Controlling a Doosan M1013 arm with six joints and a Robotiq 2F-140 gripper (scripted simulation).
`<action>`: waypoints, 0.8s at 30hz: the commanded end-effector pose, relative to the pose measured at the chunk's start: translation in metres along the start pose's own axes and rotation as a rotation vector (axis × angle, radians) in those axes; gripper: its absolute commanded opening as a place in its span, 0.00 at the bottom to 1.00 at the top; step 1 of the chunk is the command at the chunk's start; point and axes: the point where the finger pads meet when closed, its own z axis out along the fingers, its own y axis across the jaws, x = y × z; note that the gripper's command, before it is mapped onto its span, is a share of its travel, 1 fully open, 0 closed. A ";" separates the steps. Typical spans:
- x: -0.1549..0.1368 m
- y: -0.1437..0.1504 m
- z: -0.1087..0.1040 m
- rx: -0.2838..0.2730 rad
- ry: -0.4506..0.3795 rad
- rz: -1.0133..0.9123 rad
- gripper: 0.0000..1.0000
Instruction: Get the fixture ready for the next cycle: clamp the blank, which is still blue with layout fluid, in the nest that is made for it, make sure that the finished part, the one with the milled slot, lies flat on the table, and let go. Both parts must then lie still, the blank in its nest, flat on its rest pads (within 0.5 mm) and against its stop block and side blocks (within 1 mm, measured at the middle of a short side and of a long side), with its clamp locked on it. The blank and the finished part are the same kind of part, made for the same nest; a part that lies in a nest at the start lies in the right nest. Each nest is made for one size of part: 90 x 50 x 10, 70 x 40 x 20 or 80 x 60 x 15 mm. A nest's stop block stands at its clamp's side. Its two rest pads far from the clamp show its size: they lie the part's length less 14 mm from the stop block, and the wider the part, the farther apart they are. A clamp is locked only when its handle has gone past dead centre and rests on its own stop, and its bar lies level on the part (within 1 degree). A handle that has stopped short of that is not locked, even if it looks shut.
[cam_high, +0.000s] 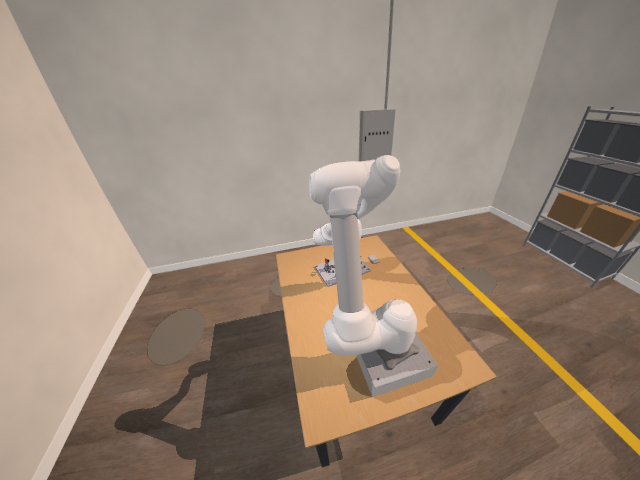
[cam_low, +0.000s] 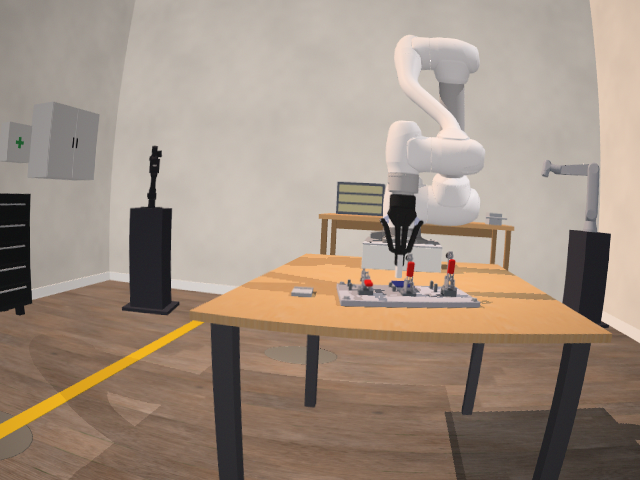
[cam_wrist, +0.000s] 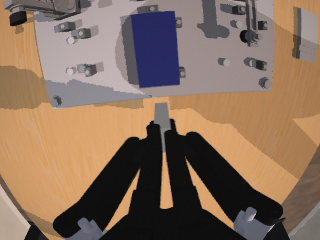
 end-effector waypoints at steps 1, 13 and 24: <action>0.000 0.000 -0.010 0.000 0.000 0.000 0.00; 0.000 0.000 -0.028 0.000 0.000 0.000 0.00; 0.000 0.000 -0.042 0.000 0.000 0.000 0.28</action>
